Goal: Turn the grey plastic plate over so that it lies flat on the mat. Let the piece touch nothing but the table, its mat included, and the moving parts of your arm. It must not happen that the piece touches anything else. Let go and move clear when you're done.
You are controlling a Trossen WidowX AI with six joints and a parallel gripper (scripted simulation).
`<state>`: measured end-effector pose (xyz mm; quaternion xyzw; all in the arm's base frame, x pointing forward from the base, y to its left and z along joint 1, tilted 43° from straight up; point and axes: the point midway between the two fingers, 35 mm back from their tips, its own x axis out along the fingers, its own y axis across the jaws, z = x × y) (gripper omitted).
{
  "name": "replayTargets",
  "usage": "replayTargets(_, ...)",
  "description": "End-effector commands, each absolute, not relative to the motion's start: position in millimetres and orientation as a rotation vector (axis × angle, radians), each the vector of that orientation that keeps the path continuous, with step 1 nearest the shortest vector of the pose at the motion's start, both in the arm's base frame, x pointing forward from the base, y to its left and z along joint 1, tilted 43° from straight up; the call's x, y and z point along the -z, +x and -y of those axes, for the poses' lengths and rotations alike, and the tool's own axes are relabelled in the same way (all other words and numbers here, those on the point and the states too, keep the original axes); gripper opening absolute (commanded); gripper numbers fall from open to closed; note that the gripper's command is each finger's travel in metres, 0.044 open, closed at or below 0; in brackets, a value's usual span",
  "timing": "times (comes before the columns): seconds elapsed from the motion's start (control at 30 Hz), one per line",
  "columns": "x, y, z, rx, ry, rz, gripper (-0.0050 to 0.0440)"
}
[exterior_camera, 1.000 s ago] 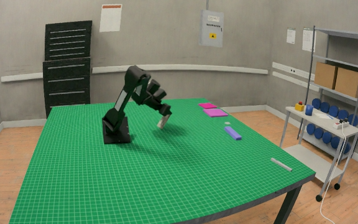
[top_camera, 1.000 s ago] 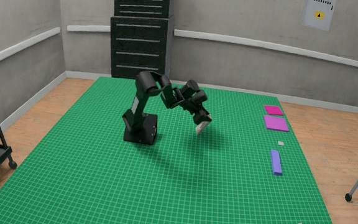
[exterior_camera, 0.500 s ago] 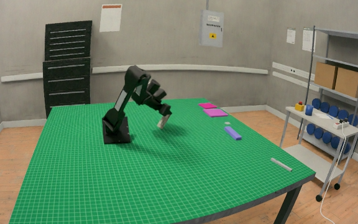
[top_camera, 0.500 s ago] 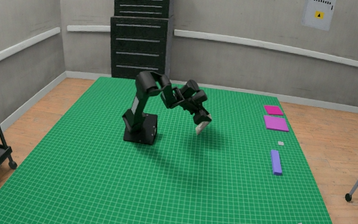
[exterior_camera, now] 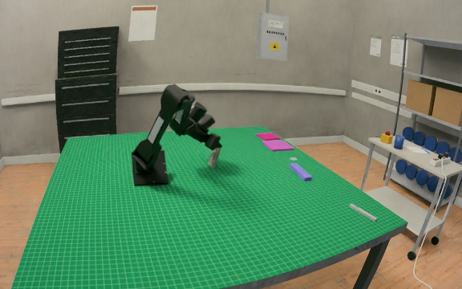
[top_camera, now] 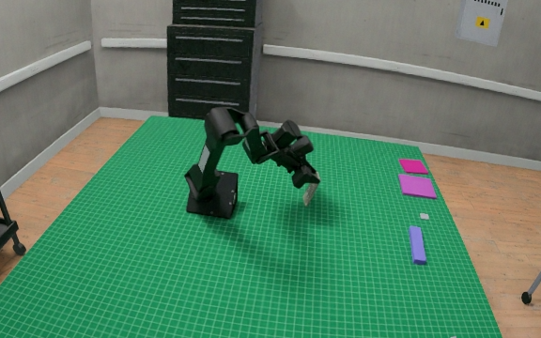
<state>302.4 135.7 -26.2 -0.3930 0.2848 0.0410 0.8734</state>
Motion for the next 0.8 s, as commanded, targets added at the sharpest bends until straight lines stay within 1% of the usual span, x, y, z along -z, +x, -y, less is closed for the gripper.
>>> replayTargets(0.0, 22.7, 302.5, -135.1, -0.081, -0.814, -0.588, 0.0264)
replayTargets(0.53, 17.5, 307.5, -140.7, -0.073, -0.798, -0.58, 0.0264)
replayTargets(0.77, 16.3, 304.5, -140.9, -0.047, -0.803, -0.644, 0.0264)
